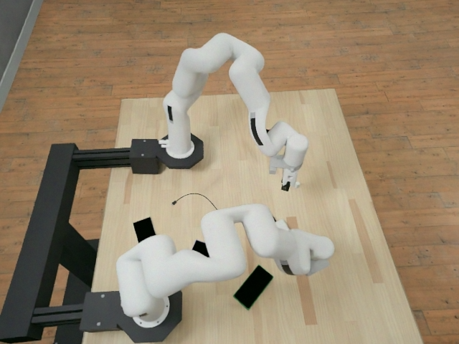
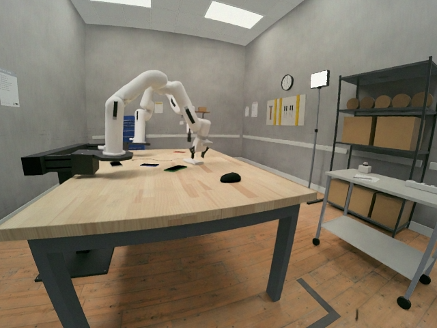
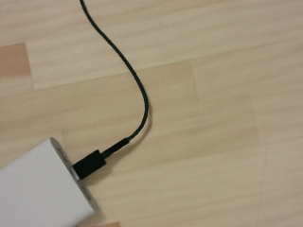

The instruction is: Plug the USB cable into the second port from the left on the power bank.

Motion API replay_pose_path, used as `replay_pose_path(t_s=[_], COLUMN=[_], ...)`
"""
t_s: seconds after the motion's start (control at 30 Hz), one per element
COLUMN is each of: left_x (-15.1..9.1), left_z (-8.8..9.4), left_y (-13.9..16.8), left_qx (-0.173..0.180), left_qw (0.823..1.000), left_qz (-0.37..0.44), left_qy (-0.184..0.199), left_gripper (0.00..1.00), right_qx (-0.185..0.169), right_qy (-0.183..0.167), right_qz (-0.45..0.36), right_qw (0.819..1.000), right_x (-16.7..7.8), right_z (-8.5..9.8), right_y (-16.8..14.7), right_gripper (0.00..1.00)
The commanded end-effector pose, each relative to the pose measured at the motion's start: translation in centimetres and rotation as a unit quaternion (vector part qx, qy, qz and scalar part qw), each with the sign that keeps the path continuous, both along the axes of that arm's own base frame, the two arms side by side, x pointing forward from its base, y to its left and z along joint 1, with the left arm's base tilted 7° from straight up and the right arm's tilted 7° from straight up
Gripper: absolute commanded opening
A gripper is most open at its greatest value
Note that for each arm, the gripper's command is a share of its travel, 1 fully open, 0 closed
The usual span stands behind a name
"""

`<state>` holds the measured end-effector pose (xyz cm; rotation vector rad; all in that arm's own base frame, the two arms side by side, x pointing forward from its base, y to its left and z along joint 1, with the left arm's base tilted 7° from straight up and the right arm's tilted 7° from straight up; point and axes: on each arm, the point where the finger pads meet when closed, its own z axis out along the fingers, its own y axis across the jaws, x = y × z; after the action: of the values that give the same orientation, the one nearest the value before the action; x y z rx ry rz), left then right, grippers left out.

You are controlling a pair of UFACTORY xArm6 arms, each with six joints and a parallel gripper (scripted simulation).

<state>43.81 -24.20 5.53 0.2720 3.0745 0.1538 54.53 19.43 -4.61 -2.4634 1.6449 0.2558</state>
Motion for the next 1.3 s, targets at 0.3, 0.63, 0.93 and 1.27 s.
replay_pose_path(t_s=[0.3, 0.63, 0.93, 1.27], left_x=[1.0, 1.1, 1.5, 1.6], left_z=[2.4, 3.6, 5.5, 6.4], left_y=[2.5, 4.2, 6.3, 7.5], left_qx=[-0.009, -0.013, -0.022, -0.025], left_qw=[0.986, 0.961, 0.92, 0.886], left_qz=[0.163, 0.276, 0.391, 0.461], left_qy=[-0.017, -0.022, -0.03, -0.035], left_gripper=[0.32, 0.32, 0.32, 0.32], right_qx=[0.0, 0.0, -0.002, -0.01], right_qy=[-0.001, -0.001, -0.02, -0.042], right_qz=[0.0, 0.0, 0.061, 0.163], right_qw=[1.0, 1.0, 0.998, 0.986], right_x=[-0.3, -0.2, -0.4, -1.9], right_z=[4.8, 4.5, 8.0, 12.9], right_y=[0.4, 0.4, -1.4, -4.6], right_gripper=[1.0, 1.0, 1.0, 1.0])
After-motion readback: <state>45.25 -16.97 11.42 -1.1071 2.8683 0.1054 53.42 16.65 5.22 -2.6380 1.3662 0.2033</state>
